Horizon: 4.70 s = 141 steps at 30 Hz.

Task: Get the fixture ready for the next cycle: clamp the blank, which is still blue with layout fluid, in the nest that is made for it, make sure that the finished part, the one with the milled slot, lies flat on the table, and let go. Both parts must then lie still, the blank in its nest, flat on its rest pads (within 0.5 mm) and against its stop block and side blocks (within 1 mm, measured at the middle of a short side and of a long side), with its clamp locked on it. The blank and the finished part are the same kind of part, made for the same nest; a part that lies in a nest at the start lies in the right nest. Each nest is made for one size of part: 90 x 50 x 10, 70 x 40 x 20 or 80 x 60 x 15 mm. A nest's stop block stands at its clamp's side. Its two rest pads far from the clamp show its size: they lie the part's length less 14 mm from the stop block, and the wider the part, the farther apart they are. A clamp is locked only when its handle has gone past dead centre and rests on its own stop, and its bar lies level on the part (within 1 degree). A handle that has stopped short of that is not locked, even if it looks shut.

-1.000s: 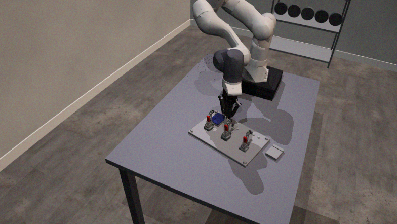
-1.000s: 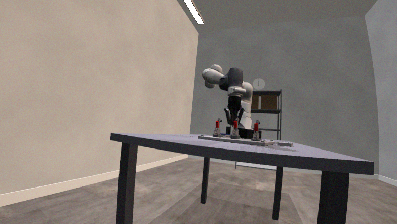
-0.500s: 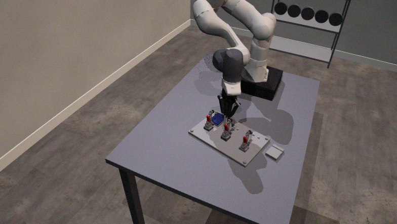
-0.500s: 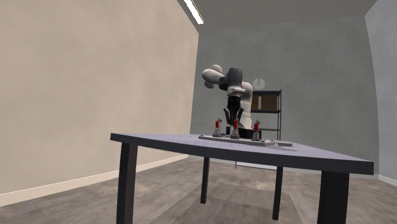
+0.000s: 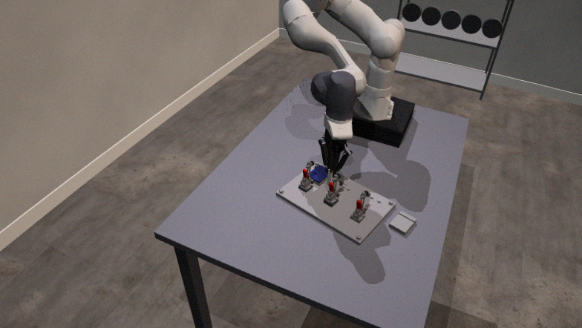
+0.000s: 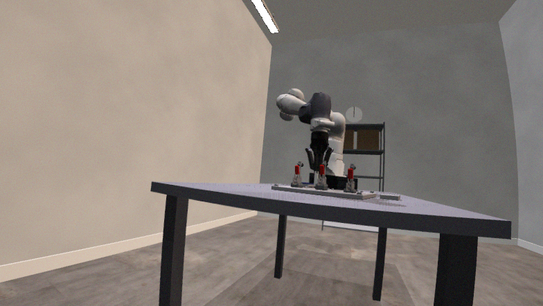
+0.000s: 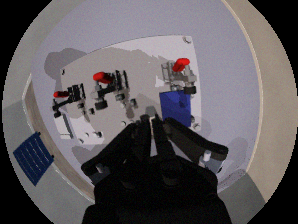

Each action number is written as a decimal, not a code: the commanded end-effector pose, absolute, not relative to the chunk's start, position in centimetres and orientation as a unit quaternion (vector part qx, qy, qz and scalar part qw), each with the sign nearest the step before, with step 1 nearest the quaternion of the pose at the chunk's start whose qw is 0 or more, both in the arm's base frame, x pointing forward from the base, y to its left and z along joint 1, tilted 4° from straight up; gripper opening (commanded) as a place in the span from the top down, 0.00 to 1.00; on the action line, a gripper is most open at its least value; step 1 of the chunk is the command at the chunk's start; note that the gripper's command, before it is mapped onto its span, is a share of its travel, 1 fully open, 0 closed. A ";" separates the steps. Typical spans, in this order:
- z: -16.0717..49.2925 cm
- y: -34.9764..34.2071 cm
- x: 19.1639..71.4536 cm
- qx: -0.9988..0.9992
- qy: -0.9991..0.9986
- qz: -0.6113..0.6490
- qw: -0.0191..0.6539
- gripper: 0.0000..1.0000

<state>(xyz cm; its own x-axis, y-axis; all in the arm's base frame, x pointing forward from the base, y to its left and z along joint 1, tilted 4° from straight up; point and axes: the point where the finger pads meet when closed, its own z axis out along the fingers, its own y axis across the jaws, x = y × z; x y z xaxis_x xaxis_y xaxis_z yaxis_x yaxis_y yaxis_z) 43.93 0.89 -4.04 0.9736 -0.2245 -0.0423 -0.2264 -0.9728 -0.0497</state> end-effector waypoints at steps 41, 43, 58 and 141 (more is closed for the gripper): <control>-4.2 -0.2 43.6 -0.993 0.110 0.018 0.028 1.00; -4.2 -0.2 43.6 -0.993 0.110 0.018 0.028 1.00; -4.2 -0.6 43.5 -0.993 0.110 0.018 0.028 1.00; -0.1 0.9 44.0 -0.993 0.110 0.018 0.028 1.00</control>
